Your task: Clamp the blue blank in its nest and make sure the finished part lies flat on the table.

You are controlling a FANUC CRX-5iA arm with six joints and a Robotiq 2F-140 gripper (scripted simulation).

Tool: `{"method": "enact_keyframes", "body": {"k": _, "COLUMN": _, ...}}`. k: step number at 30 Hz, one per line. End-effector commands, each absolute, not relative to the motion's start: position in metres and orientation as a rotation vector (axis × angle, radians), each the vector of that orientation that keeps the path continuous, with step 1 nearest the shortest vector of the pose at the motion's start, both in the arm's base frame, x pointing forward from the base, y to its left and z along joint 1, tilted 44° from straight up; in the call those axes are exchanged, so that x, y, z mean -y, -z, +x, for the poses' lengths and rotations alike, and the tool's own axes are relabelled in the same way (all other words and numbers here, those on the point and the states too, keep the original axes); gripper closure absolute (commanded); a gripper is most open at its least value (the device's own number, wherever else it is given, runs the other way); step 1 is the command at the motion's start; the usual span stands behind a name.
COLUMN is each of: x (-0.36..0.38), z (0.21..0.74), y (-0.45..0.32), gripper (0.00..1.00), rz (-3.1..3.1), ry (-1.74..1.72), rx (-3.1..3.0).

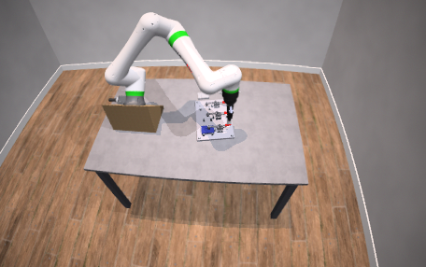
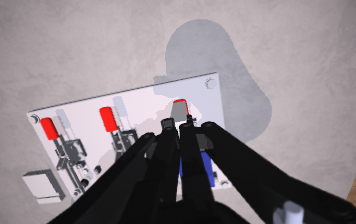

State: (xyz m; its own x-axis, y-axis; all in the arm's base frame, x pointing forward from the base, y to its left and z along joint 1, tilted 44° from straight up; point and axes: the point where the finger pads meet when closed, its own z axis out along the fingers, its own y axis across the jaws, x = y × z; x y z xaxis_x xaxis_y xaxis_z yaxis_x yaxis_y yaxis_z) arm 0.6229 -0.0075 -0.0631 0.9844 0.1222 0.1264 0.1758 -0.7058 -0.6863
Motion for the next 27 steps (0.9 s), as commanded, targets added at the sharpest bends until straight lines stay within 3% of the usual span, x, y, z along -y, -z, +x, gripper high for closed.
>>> {"method": "enact_keyframes", "body": {"k": 1, "x": 0.0077, "z": 0.623, "y": 0.0631, "gripper": 1.0, "rz": -2.362, "ry": 0.092, "rx": 0.206}}
{"method": "enact_keyframes", "body": {"k": 27, "x": 0.005, "z": 0.623, "y": 0.0658, "gripper": 1.0, "rz": -2.362, "ry": 0.092, "rx": 0.206}}
